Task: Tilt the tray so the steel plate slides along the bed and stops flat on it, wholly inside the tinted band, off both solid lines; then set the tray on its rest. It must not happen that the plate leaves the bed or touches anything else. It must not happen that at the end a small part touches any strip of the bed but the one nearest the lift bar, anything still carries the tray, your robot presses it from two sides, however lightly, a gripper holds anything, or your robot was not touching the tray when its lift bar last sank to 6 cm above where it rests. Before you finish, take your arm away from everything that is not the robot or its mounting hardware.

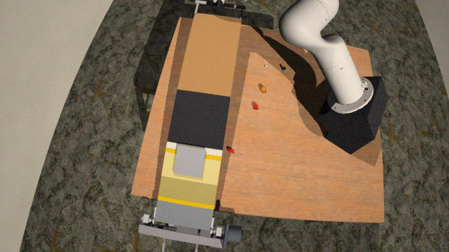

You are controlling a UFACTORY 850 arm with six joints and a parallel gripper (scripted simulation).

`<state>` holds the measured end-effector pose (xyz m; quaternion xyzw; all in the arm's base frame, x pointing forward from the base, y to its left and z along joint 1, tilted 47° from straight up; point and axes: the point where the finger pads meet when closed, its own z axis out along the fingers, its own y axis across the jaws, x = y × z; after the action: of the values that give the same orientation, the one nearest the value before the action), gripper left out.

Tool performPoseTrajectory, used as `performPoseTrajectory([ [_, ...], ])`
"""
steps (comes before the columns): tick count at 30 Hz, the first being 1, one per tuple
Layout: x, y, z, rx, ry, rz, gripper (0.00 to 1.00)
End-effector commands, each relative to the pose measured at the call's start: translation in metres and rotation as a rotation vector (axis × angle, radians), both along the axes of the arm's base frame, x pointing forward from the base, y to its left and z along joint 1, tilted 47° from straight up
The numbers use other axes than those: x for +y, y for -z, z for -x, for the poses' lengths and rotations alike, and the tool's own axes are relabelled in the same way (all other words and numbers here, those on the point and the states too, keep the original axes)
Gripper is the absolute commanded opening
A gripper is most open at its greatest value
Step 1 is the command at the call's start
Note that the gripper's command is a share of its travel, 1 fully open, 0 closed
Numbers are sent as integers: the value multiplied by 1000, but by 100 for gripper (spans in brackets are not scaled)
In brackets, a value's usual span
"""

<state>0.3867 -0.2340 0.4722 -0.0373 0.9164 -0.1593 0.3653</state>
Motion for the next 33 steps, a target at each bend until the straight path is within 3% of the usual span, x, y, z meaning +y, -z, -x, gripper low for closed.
performPoseTrajectory([
  [1,0,0,-1,-3,-2,0,0],
  [8,-1,0,-2,-3,-2,0,0],
  [14,38,-48,51,-3,-2,0,0],
  [20,2,-3,2,-3,-2,0,0],
  [33,1,-2,1,-3,-2,0,0],
])
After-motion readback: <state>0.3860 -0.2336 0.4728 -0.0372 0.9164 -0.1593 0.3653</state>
